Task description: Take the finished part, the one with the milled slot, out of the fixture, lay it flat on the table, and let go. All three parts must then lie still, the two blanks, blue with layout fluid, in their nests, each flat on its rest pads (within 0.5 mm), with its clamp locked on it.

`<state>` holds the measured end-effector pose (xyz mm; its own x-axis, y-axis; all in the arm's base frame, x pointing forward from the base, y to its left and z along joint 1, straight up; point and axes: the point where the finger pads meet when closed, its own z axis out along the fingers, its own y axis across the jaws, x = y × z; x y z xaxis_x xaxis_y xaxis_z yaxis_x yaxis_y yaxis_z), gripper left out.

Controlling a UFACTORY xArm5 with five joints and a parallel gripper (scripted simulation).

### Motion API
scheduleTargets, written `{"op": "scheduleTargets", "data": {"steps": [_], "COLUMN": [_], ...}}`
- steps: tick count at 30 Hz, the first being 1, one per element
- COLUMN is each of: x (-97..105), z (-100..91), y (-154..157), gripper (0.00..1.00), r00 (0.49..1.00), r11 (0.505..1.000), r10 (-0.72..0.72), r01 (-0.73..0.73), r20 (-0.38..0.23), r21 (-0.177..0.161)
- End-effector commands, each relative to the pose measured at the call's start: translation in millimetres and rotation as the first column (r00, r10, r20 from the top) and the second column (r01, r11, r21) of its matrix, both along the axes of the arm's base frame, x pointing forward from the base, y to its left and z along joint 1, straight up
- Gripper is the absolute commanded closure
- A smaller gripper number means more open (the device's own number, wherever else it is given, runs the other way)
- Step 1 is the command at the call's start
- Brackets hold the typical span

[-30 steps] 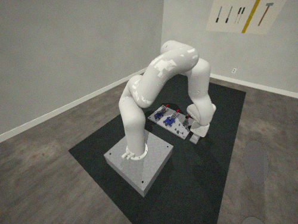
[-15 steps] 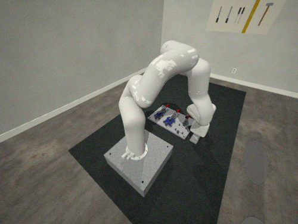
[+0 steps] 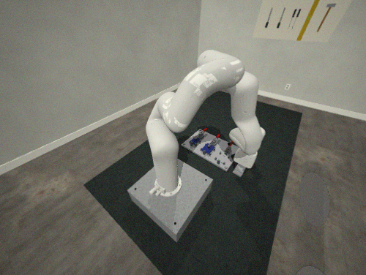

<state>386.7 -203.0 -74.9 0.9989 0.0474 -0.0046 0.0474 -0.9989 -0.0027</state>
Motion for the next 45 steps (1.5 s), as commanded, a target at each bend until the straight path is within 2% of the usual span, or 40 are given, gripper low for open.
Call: {"op": "scheduleTargets", "data": {"steps": [1, 39, 40, 45], "x": [1.3, 1.3, 1.3, 1.3], "z": [0.2, -5.5, -5.5, -5.6], "y": [-0.7, -0.6, -0.6, -0.6], "gripper": [1.00, 1.00, 0.19, 0.19], "r00": [1.000, 1.000, 1.000, 1.000], "r11": [1.000, 1.000, 1.000, 1.000], "r10": [0.000, 0.000, 0.000, 0.000], "r01": [0.000, 0.000, 0.000, 0.000], "r20": [0.003, 0.003, 0.003, 0.003], "r21": [-0.002, -0.002, -0.002, -0.002]}}
